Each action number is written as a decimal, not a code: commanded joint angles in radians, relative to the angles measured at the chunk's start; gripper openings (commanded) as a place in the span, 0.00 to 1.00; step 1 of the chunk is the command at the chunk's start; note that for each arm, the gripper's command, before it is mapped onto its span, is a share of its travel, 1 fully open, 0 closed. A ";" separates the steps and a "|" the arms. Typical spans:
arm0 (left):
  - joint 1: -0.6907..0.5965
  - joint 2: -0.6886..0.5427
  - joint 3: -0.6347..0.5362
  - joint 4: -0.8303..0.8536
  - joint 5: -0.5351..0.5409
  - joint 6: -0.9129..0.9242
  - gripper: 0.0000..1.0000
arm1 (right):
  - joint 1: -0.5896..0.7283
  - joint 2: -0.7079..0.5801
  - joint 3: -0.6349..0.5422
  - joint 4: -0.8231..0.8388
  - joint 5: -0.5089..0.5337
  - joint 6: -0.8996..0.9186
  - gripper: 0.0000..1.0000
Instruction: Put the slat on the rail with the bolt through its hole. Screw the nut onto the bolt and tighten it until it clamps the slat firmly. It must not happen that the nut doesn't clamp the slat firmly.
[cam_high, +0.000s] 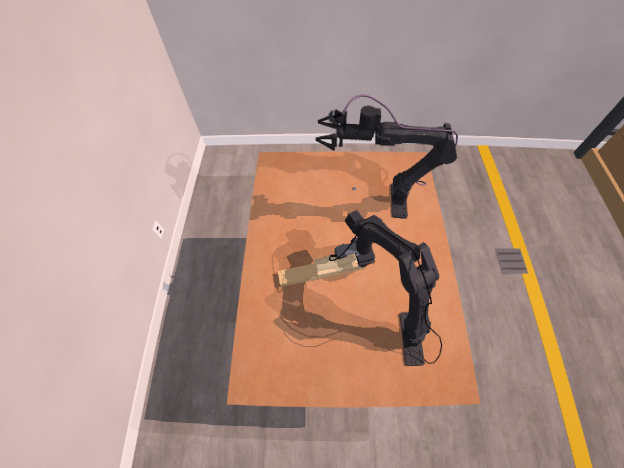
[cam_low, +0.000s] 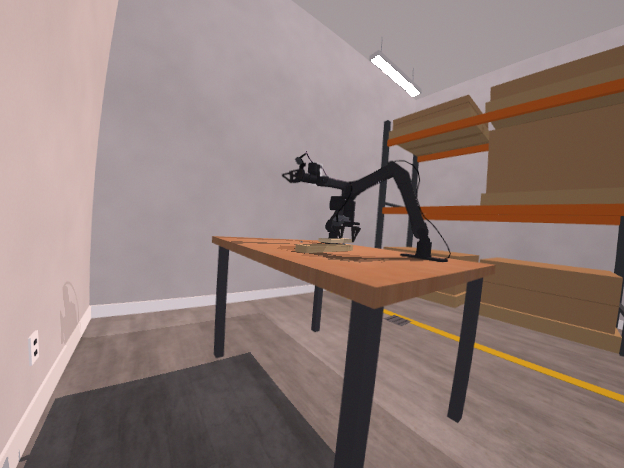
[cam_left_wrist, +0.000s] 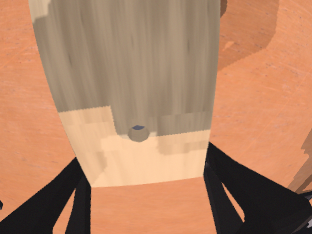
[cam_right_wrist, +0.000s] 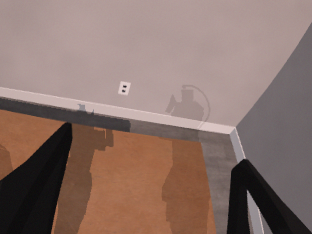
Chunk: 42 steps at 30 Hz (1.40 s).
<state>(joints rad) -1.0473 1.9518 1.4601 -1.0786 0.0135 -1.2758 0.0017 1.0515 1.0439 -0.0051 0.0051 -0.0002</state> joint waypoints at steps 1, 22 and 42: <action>0.001 0.005 -0.011 0.030 -0.014 -0.005 0.72 | -0.002 -0.007 0.008 0.010 -0.005 0.000 1.00; 0.001 0.018 -0.039 0.065 -0.014 -0.008 0.72 | -0.002 -0.007 0.008 0.010 -0.005 0.000 1.00; 0.001 0.016 -0.037 0.054 -0.012 -0.006 0.72 | -0.002 -0.007 0.008 0.010 -0.005 0.000 1.00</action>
<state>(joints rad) -1.0473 1.9694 1.4300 -1.0344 0.0124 -1.2762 0.0017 1.0515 1.0439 -0.0051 0.0051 -0.0002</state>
